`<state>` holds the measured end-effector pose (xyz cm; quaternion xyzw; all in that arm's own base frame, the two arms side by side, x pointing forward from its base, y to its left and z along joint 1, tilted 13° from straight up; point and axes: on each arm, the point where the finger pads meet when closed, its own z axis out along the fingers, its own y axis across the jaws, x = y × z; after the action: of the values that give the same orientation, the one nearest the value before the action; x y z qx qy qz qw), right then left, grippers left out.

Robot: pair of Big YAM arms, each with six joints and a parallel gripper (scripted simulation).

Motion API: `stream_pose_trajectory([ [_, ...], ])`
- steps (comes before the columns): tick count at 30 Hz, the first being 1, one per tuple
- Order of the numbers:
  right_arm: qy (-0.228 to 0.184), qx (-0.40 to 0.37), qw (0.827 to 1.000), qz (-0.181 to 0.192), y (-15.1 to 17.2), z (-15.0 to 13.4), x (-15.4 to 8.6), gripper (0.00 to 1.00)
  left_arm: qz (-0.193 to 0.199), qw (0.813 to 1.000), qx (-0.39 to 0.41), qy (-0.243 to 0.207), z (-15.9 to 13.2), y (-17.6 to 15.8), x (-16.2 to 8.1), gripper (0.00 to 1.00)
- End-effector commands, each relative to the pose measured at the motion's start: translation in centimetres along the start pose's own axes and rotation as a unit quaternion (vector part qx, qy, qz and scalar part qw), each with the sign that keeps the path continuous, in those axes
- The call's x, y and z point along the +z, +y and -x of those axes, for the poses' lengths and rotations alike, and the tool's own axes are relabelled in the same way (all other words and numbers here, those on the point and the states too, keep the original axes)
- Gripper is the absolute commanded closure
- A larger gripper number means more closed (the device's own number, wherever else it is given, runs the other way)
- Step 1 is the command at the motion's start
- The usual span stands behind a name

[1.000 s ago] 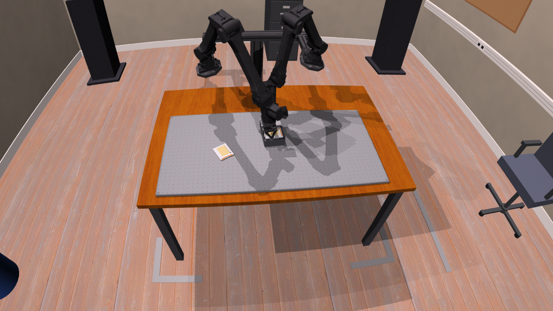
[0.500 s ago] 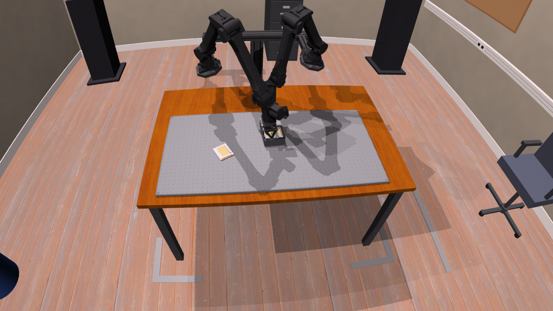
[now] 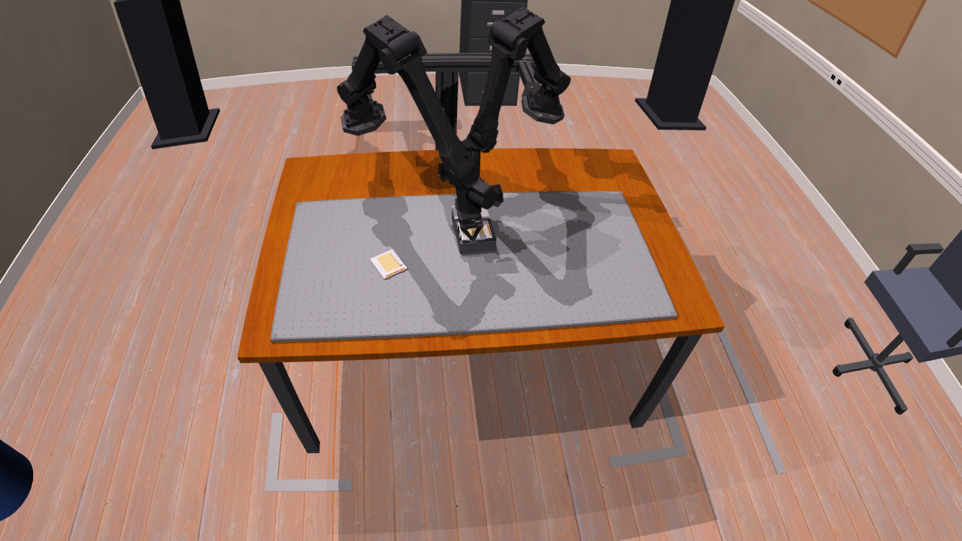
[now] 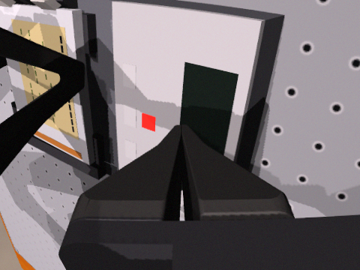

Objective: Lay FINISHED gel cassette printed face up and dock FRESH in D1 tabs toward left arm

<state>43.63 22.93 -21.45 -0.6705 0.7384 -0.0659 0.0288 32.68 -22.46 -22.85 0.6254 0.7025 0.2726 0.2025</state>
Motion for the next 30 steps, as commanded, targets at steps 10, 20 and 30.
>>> stream_pose_trajectory([
  [10, 0.002, 0.0, 1.0, 0.002, -0.3, 0.93, -1.67, 1.0, -0.051, 0.997, 0.029, 0.04, -3.93, -4.7, 2.69, 1.0],
  [20, 0.002, 0.002, 1.0, 0.006, -0.27, 0.95, -1.91, 1.0, -0.051, 0.997, 0.029, 0.04, -3.93, -4.7, 2.69, 1.0],
  [30, 0.002, 0.003, 1.0, 0.01, -0.26, 0.98, -2.13, 1.0, -0.051, 0.997, 0.029, 0.04, -3.93, -4.7, 2.69, 1.0],
])
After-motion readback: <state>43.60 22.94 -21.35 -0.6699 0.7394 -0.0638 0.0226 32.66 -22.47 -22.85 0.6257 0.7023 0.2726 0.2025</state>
